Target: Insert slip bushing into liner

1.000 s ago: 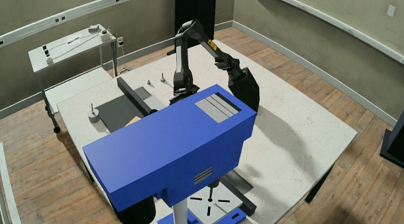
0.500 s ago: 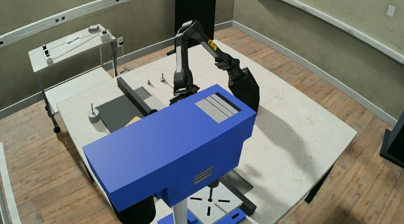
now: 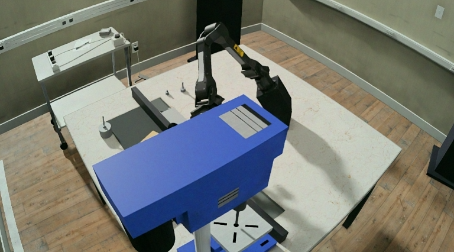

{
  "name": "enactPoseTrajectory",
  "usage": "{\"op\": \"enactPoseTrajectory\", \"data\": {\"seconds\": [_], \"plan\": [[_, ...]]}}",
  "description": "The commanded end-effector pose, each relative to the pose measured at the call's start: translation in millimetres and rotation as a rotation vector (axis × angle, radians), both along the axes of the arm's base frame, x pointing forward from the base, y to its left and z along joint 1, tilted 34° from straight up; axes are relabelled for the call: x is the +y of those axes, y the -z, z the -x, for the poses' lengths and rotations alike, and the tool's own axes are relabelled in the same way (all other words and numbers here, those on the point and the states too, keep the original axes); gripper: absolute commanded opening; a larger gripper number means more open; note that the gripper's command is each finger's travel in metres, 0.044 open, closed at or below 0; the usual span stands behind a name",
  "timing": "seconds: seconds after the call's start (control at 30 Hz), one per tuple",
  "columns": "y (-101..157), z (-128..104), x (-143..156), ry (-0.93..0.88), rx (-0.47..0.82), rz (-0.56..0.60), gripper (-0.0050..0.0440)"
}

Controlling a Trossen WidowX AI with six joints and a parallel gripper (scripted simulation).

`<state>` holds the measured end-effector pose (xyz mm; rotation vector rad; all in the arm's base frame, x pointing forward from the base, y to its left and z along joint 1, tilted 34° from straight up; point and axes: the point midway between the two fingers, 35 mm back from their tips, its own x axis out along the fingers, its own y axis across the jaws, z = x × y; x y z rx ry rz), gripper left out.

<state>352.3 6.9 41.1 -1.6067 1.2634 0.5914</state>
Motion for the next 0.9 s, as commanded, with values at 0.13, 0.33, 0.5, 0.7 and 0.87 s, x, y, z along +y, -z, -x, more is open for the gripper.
{"op": "enactPoseTrajectory", "data": {"seconds": [0.13,0.33,0.5,0.7,0.87], "plan": [[-2.5,-7.0,-1.2,0.002,-0.014,-0.006,-0.0050],[-2.2,-7.2,0.7,0.002,-0.016,-0.007,-0.0050],[-2.0,-7.1,1.0,0.004,-0.017,-0.007,-0.0050],[-3.8,-4.1,0.9,0.007,-0.020,-0.007,-0.0050],[-5.0,-3.2,1.6,0.003,-0.019,-0.006,-0.0050]]}}
